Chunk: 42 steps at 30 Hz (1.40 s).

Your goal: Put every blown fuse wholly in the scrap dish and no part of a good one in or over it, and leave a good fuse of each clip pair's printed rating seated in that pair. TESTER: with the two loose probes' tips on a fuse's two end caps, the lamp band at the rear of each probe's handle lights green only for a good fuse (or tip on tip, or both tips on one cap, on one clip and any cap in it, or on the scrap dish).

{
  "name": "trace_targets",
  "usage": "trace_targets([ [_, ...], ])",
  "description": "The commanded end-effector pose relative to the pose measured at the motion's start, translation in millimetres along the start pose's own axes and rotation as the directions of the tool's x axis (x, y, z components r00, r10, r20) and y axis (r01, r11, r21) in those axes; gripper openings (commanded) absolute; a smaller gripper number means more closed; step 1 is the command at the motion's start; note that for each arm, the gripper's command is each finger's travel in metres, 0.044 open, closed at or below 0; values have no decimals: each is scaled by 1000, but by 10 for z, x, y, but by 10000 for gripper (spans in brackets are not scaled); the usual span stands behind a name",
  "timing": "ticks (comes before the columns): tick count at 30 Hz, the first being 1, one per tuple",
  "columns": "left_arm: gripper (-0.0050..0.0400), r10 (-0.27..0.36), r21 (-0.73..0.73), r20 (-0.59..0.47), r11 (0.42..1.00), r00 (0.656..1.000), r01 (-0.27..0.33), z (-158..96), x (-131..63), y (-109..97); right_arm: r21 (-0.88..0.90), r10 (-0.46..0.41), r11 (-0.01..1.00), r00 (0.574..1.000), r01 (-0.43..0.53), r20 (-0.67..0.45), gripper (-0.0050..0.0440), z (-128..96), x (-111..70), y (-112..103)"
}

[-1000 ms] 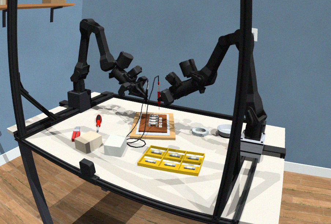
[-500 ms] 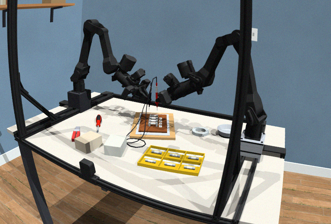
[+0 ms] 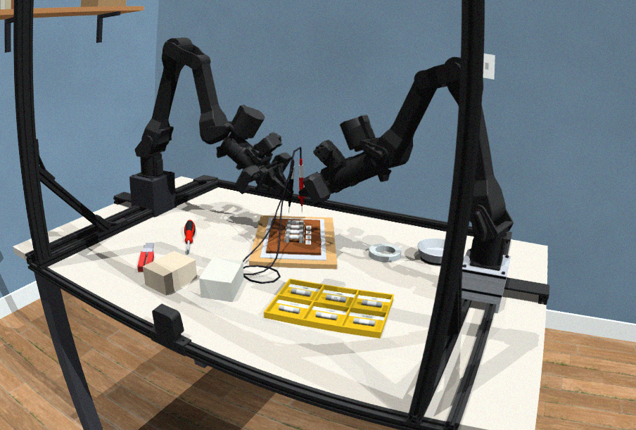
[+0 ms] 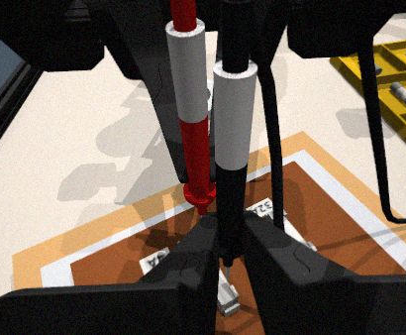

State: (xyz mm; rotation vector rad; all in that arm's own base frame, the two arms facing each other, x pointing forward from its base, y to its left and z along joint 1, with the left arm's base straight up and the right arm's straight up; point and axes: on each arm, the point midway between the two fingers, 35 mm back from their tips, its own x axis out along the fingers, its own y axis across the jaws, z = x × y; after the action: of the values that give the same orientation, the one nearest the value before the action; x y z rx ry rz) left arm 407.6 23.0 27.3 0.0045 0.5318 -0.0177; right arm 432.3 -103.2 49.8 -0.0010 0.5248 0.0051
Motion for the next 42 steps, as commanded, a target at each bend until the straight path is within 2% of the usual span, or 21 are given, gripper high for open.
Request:
trace_targets([
  [1, -50, 1, 2, 28, 1000, 1000, -2, 107, -5, 3, -6, -6, 1000, 1000, 6, 23, -50, 98, 4, -18],
  [14, -50, 1, 2, 28, 1000, 1000, -2, 107, -5, 3, -6, -6, 1000, 1000, 6, 23, -50, 98, 4, -18],
  [30, -50, 1, -1, 14, 1000, 1000, -1, -29, 57, -1, 2, -4, 1000, 1000, 4, 1, -50, -78, 66, -5],
  [42, -50, 1, -1, 12, 1000, 1000, -1, -94, 88, -1, 2, -4, 1000, 1000, 4, 3, -50, -127, 100, -8],
])
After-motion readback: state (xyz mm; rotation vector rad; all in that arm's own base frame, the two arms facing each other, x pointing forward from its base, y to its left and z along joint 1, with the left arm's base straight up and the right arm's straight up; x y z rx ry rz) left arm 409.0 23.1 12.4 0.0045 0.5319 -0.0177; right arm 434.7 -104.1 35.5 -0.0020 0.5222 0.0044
